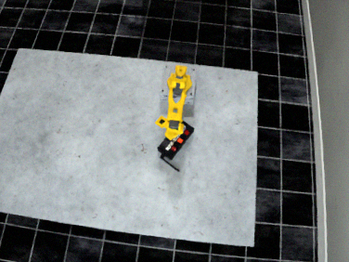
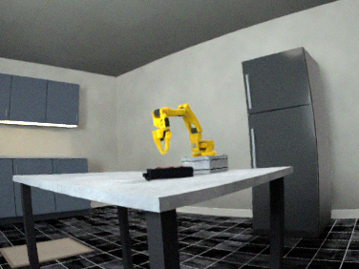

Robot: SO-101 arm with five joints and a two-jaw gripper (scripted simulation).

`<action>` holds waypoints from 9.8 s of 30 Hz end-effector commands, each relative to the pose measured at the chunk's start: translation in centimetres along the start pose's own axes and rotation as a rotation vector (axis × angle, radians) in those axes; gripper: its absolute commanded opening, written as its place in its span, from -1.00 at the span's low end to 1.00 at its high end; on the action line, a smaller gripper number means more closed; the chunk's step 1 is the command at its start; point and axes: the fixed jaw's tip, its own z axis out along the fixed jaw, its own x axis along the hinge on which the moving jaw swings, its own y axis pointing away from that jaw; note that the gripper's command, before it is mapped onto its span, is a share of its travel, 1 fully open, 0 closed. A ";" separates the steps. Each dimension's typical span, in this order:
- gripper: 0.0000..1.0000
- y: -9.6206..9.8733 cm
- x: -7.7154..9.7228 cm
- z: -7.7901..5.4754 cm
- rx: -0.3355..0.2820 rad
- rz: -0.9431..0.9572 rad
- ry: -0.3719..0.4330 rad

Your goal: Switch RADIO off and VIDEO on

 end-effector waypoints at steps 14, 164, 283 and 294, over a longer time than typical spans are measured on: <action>-1.00 -0.3 0.1 0.4 0.019 -0.001 -0.014; -1.00 3.4 5.2 2.5 -0.201 -0.300 0.100; -1.00 3.4 2.5 2.8 -0.155 -0.222 0.082; -1.00 3.5 2.5 3.0 -0.155 -0.222 0.082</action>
